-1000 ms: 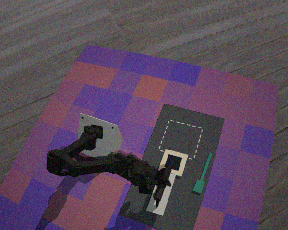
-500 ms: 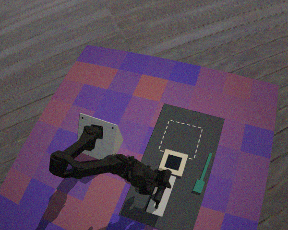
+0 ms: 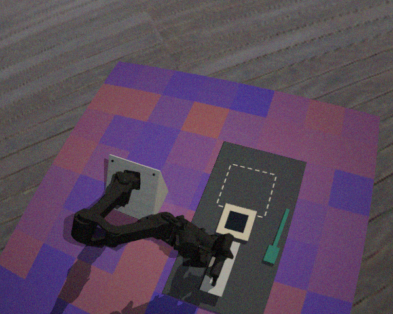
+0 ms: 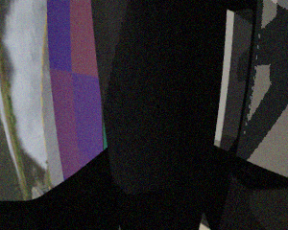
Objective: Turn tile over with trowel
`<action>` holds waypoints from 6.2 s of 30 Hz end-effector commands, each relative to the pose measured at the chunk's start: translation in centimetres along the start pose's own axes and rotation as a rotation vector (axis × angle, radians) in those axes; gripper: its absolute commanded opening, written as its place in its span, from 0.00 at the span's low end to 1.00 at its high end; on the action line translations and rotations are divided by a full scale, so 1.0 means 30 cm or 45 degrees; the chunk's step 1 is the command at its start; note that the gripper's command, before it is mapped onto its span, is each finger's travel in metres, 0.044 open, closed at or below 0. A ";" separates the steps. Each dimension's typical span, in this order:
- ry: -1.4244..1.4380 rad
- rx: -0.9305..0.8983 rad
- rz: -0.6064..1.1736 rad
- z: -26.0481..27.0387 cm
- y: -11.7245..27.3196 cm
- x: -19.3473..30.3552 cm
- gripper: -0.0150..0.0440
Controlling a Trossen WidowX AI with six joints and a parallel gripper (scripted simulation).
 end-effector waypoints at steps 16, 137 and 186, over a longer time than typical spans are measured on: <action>0.008 -0.012 0.008 0.018 -0.001 0.093 0.25; -0.099 -0.020 0.098 0.275 0.221 0.240 0.25; -0.042 0.041 0.206 0.544 0.133 0.978 0.25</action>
Point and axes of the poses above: the point midway between the two fingers, 35 mm back from their tips, its own y axis back along the fingers, its own z axis across the jaws, x = y × z, the point moved 7 cm from there along y, back along the fingers, and after that the axes turned 5 degrees about y, right-handed, at the moved point
